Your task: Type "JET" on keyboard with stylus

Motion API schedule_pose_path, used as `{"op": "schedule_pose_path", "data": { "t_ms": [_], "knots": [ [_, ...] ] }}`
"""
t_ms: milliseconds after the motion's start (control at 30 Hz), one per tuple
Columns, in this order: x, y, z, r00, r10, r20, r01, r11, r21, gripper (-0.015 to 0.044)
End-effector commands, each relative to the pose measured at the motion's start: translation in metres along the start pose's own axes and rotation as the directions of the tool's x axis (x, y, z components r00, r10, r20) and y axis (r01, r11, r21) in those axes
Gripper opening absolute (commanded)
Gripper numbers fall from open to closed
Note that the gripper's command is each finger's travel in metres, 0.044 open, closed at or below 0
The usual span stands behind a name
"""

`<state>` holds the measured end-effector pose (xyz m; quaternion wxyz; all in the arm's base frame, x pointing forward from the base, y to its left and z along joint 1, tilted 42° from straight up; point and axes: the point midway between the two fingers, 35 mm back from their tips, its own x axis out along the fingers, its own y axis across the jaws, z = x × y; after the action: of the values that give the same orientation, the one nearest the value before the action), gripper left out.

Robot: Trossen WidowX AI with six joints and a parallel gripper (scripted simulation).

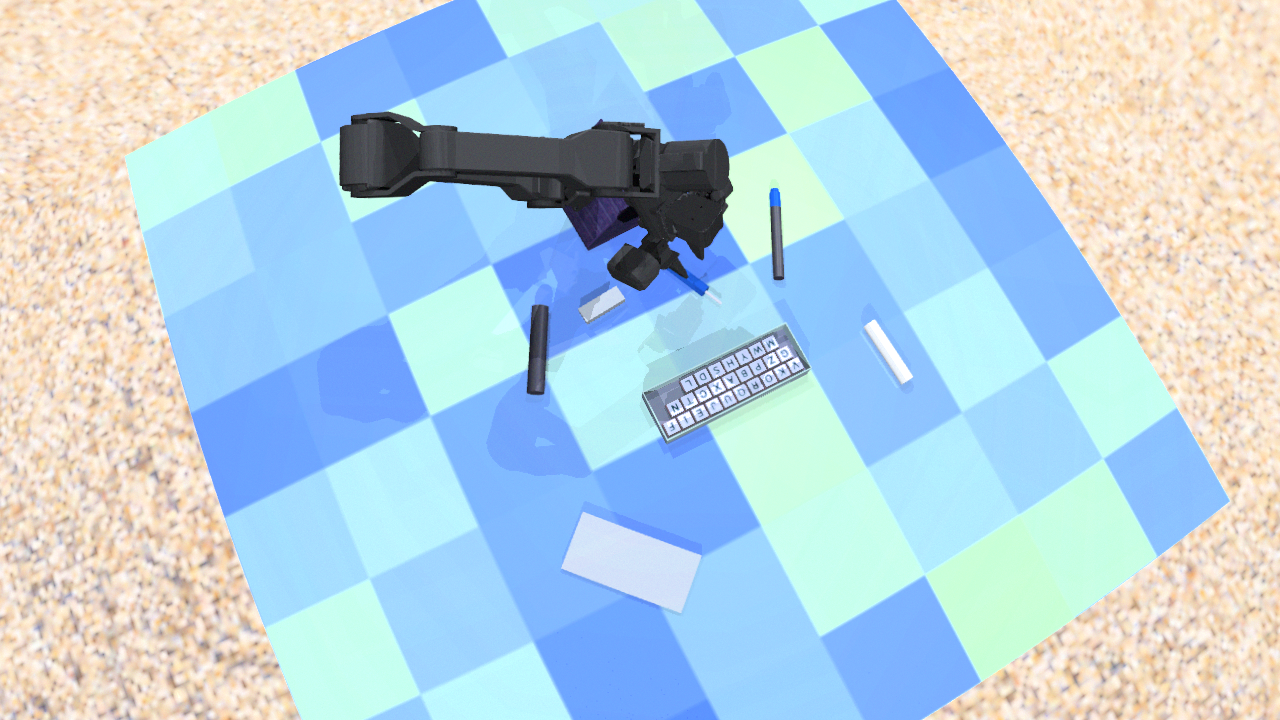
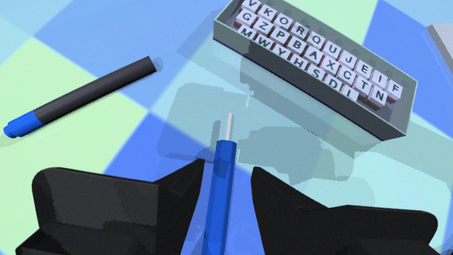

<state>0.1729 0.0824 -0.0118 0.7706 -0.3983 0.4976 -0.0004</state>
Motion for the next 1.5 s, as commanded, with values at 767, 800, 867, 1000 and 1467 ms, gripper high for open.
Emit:
{"op": "schedule_pose_path", "data": {
  "t_ms": [767,800,867,1000,1467],
  "knots": [
    [0.017,0.000,-0.011,1.000,-0.006,-0.004,0.006,1.000,-0.007,0.0150],
    [0.017,0.000,-0.011,1.000,-0.006,-0.004,0.006,1.000,-0.007,0.0150],
    [0.018,-0.001,-0.011,1.000,-0.006,-0.004,0.006,1.000,-0.007,0.0150],
    [0.020,-0.001,-0.013,1.000,-0.006,-0.004,0.006,1.000,-0.007,0.0150],
    [0.028,-0.001,-0.018,1.000,-0.007,-0.004,0.007,1.000,-0.007,0.0150]
  ]
}}
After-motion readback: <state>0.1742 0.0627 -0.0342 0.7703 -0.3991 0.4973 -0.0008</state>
